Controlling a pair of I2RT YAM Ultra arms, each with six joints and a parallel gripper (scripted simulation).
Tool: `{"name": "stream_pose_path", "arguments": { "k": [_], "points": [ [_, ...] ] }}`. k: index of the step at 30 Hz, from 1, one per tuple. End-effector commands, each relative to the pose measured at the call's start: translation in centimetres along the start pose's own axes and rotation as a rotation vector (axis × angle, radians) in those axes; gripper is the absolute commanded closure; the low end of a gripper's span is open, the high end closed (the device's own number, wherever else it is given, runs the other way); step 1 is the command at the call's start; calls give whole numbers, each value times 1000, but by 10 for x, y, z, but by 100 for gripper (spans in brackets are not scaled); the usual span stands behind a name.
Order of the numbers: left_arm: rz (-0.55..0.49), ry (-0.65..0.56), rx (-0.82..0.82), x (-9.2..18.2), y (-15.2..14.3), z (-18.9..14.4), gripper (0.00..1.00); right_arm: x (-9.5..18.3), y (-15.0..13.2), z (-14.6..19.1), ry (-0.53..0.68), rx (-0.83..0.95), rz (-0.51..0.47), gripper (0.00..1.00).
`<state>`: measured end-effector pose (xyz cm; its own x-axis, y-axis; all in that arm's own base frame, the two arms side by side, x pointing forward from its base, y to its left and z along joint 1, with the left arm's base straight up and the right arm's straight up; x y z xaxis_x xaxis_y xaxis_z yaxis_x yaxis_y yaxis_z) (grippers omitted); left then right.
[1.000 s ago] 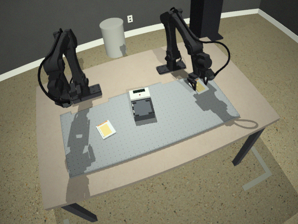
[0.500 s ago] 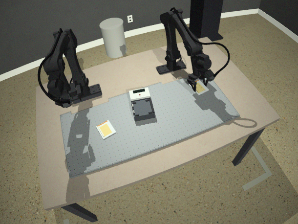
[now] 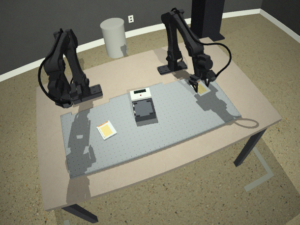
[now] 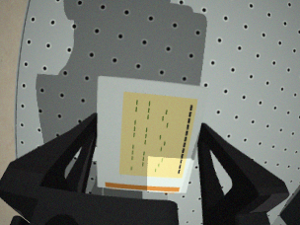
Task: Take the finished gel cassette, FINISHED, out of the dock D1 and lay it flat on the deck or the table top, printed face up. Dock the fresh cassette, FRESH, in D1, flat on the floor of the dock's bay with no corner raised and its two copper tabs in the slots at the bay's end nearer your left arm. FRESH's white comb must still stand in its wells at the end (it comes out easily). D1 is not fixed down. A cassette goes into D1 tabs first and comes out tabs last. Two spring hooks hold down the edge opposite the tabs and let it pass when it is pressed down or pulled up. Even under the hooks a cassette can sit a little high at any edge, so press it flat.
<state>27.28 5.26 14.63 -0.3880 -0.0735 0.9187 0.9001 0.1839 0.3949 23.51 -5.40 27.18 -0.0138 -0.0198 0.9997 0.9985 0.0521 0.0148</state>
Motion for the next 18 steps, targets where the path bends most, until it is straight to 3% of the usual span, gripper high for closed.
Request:
{"name": "stream_pose_path", "arguments": {
  "k": [1, 18],
  "points": [
    [-58, 2, -8, 1, 7, -3, 100, 7, 4, -2, 15, -17, -1, 0],
    [-48, 0, -14, -5, 5, -4, 100, 7, 4, -2, 15, -17, -1, 0]
  ]
}}
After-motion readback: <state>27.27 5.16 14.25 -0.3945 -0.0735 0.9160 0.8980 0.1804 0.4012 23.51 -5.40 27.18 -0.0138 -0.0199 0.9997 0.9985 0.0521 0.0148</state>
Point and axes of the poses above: on each arm, the point where the finger pads meet when closed, its own x axis back along the fingers, its own z axis across the jaws, y = z × x, the point moved 8 cm from there along x, back along the fingers
